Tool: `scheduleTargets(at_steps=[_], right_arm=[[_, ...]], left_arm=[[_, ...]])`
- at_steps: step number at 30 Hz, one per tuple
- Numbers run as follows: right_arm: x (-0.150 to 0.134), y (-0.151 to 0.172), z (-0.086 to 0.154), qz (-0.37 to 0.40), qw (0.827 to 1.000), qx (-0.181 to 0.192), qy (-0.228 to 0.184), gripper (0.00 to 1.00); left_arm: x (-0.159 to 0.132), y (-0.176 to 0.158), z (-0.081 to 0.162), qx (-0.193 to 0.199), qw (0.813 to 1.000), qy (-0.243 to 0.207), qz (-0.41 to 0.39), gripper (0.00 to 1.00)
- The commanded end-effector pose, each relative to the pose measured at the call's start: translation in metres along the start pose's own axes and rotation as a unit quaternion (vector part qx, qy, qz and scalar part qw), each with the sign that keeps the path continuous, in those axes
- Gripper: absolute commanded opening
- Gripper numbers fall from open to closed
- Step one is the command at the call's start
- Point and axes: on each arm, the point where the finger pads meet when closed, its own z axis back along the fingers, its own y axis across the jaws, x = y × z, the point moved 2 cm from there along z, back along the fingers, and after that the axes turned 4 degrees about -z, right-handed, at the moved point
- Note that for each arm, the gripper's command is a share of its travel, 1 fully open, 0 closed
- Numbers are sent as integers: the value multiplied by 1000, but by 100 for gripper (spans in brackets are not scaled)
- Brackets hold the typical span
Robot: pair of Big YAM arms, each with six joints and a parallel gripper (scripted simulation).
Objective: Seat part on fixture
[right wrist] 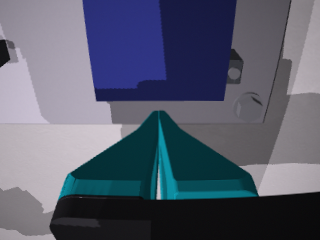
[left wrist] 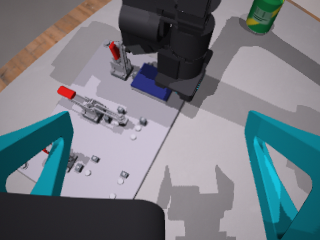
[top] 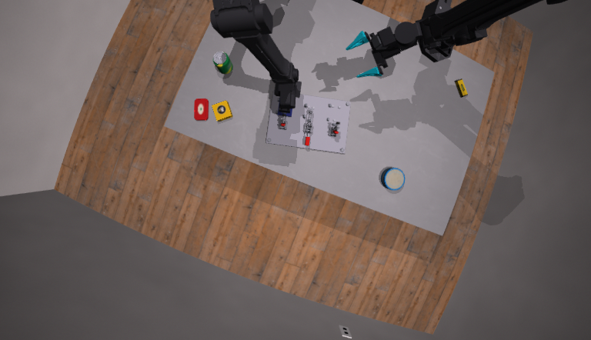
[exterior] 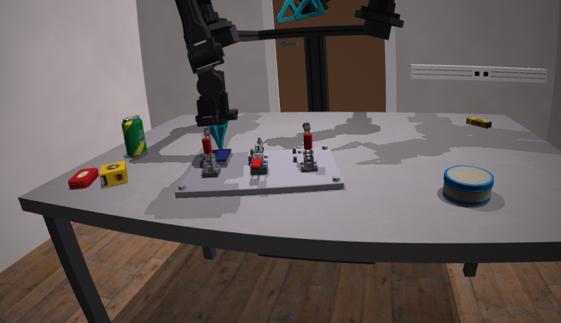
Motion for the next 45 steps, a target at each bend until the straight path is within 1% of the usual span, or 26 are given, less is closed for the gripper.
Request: scheduleTargets(at_steps=[1,3,5,6,9,10,13,17,19,20,22,28,33,34,41,42,43,45], right_arm=[[-5,3,15,1,1000,-1,3,0],[-7,3,20,1,1000,0,4,0],[-7,3,20,1,1000,0,4,0],[-6,-1,21,-5,1000,0,6,0],[-7,3,33,1,1000,-1,4,0],[-3,3,33,1,1000,-1,1,0],[-4,-4,13,-7,1000,-1,5,0],[-1,-3,12,-7,1000,-1,1,0],[-4,6,14,-3,1000,-3,10,0],[0,10,14,-7,1000,-4,12,0],[0,10,14,-7,1000,-4,12,0],[33,41,18,-3,1000,-4,17,0],[46,54,21,5,1000,-4,17,0],[48,49,20,5,1000,-4,18,0],[47,49,20,6,1000,-4,19,0],[47,42,15,-3,1000,-3,14,0],[46,41,12,-3,1000,-3,14,0],[52,42,7,-4,1000,-2,9,0]], left_arm=[[4,1,-1,3,1000,-8,0,100],[4,1,-1,3,1000,-8,0,100],[4,1,-1,3,1000,-8,0,100],[4,1,-1,3,1000,-8,0,100],[4,1,-1,3,1000,-8,0,100],[4,1,-1,3,1000,-8,0,100],[4,1,-1,3,1000,-8,0,100],[4,1,-1,3,1000,-8,0,100],[4,1,-1,3,1000,-8,0,100],[4,1,-1,3,1000,-8,0,100],[4,1,-1,3,1000,-8,0,100],[4,1,-1,3,1000,-8,0,100],[4,1,-1,3,1000,-8,0,100],[4,1,-1,3,1000,-8,0,100],[4,1,-1,3,1000,-8,0,100],[4,1,-1,3,1000,-8,0,100],[4,1,-1,3,1000,-8,0,100],[4,1,-1,3,1000,-8,0,100]])
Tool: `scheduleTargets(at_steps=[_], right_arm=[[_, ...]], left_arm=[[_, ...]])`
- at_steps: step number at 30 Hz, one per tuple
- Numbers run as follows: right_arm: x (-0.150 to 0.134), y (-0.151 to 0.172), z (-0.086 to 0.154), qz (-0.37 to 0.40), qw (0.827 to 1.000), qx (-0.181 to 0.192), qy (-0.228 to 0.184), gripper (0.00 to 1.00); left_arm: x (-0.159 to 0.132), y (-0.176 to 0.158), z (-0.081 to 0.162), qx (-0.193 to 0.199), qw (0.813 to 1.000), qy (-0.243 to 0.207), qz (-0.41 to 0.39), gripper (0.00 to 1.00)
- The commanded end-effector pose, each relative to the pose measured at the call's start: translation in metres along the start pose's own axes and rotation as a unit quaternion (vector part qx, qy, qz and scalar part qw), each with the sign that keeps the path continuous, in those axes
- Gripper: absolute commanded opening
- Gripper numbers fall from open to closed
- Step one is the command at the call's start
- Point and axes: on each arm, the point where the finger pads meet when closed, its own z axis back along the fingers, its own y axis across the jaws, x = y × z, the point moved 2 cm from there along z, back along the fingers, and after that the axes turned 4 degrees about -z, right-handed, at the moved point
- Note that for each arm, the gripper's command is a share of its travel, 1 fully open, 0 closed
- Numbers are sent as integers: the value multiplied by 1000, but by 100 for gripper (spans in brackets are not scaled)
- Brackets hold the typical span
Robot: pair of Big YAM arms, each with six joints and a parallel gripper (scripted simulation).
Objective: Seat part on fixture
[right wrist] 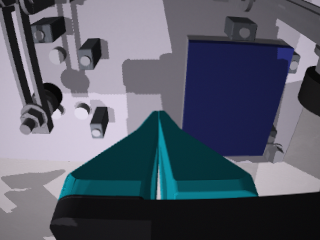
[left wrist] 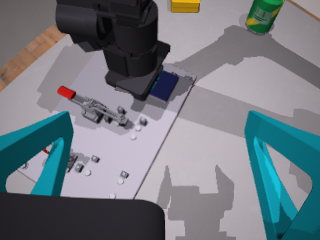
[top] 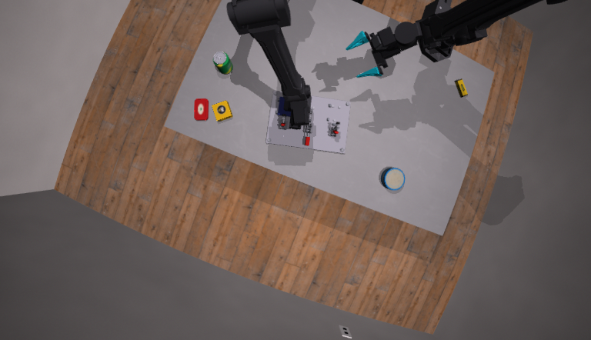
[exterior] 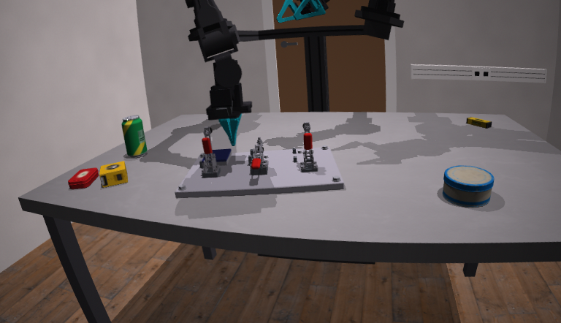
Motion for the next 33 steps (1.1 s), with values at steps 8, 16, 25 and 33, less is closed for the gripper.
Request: scheduleTargets(at_steps=[8,16,25,33], right_arm=[[-7,-3,-41,1,1000,-2,6,0],[2,-2,-33,-2,1000,0,-4,0],[12,3,-17,-4,1000,1,-5,0],[9,-15,-24,-8,1000,-1,0,0]], left_arm=[[4,1,-1,3,1000,-8,0,100],[4,1,-1,3,1000,-8,0,100],[4,1,-1,3,1000,-8,0,100],[4,1,-1,3,1000,-8,0,100]])
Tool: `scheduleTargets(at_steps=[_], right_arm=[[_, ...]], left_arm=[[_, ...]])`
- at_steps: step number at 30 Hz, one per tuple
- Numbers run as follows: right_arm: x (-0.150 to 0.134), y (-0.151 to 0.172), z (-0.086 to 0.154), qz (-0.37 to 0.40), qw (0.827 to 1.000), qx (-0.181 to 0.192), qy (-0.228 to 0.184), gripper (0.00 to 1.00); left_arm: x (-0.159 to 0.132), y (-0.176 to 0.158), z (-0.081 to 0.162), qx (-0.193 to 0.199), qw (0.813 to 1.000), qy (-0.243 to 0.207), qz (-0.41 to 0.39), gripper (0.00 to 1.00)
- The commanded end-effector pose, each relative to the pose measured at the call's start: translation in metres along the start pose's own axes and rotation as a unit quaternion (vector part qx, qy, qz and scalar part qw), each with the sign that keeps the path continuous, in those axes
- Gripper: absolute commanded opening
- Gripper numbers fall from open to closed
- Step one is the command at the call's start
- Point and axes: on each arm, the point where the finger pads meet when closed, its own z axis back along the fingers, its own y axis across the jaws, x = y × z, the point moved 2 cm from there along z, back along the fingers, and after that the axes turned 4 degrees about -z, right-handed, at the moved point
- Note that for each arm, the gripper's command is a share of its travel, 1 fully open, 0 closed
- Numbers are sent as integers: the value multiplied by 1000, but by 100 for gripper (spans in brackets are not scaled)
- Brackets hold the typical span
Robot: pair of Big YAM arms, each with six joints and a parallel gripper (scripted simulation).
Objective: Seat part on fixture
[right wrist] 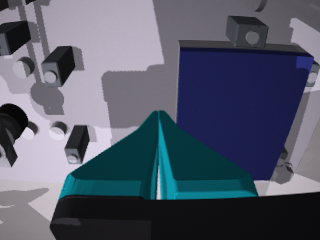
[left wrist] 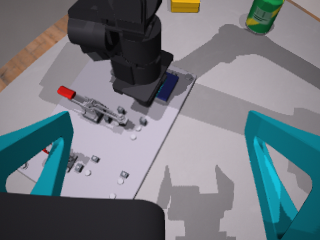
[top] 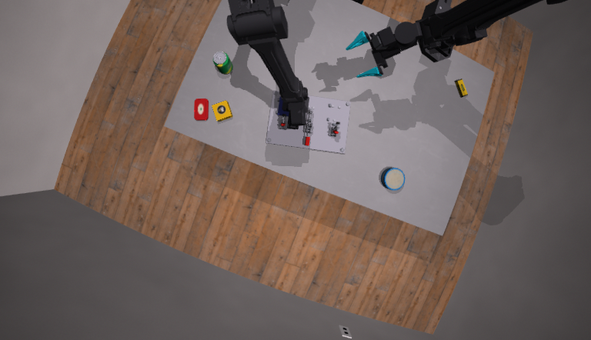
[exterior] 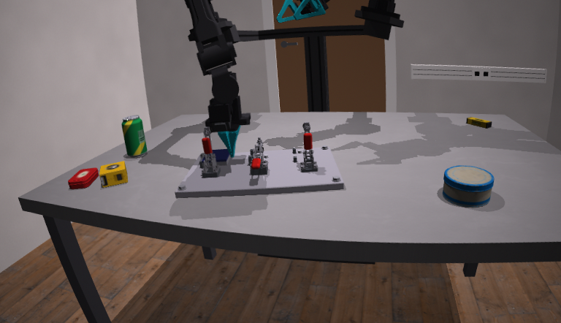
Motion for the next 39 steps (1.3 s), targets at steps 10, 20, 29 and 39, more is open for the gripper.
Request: scheduleTargets(at_steps=[10,20,29,39], right_arm=[[20,-19,10,-4,1000,2,-18,0],[-6,10,-6,-1,1000,-8,6,0],[-5,5,-7,-8,1000,-8,8,0],[-11,8,21,-1,1000,-6,6,0]], left_arm=[[4,1,-1,3,1000,-8,0,100],[4,1,-1,3,1000,-8,0,100],[4,1,-1,3,1000,-8,0,100],[4,1,-1,3,1000,-8,0,100]])
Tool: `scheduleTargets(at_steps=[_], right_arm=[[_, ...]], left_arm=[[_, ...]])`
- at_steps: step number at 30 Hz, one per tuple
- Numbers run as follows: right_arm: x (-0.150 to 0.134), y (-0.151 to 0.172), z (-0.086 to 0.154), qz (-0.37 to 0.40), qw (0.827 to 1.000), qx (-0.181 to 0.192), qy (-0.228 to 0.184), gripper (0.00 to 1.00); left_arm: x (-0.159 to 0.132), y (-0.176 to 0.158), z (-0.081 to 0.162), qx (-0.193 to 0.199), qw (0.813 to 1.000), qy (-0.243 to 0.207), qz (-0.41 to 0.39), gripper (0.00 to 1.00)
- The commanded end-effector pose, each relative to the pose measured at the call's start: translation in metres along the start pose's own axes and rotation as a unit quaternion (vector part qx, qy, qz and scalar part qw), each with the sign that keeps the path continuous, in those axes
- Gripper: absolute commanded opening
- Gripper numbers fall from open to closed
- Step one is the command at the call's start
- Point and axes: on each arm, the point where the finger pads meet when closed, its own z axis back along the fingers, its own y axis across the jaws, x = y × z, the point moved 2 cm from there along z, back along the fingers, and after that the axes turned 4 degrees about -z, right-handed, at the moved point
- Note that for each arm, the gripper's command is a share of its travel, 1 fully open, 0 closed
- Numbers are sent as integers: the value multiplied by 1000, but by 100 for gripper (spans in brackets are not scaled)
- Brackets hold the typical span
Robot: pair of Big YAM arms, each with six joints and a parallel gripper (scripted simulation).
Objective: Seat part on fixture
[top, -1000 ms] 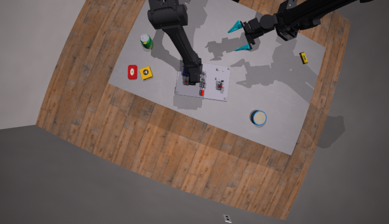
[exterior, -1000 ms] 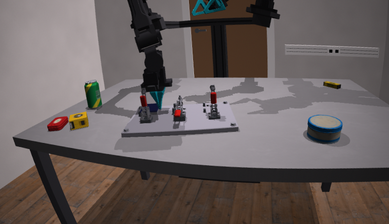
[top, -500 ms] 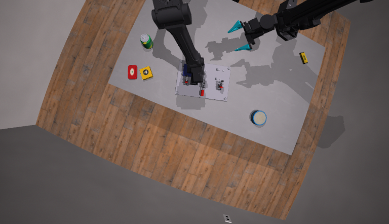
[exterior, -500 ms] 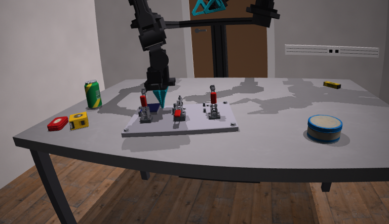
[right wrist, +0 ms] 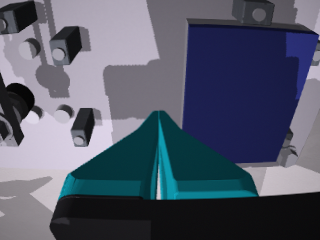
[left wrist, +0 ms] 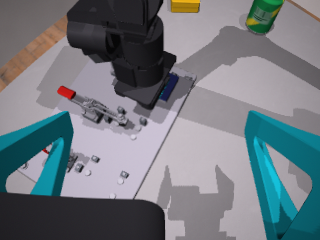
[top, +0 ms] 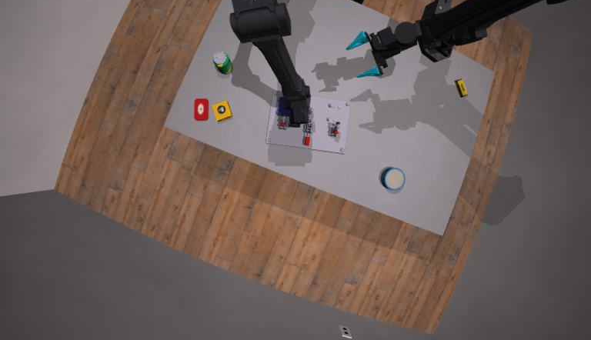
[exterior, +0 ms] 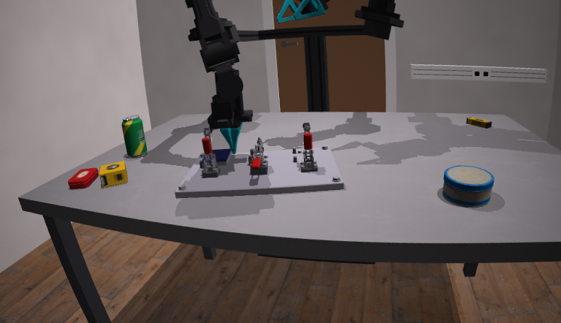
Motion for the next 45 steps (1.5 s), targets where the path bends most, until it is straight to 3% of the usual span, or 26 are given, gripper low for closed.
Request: scheduleTargets(at_steps=[1,9,11,16,22,24,27,29,38,45], right_arm=[[-3,4,17,0,1000,1,1,0],[5,1,35,-8,1000,2,-4,0],[0,-3,14,-8,1000,0,4,0],[7,0,12,-8,1000,1,-5,0],[20,-25,37,41,998,13,-39,69],[20,-25,37,41,998,13,-39,69],[20,-35,38,56,994,26,-95,100],[2,-39,22,65,990,33,-118,100],[-7,-48,42,84,960,49,-262,100],[-11,-51,52,86,949,51,-299,100]], left_arm=[[4,1,-1,3,1000,-8,0,100],[4,1,-1,3,1000,-8,0,100],[4,1,-1,3,1000,-8,0,100],[4,1,-1,3,1000,-8,0,100],[4,1,-1,3,1000,-8,0,100],[4,1,-1,3,1000,-8,0,100],[4,1,-1,3,1000,-8,0,100],[4,1,-1,3,1000,-8,0,100],[4,1,-1,3,1000,-8,0,100],[4,1,-1,3,1000,-8,0,100]])
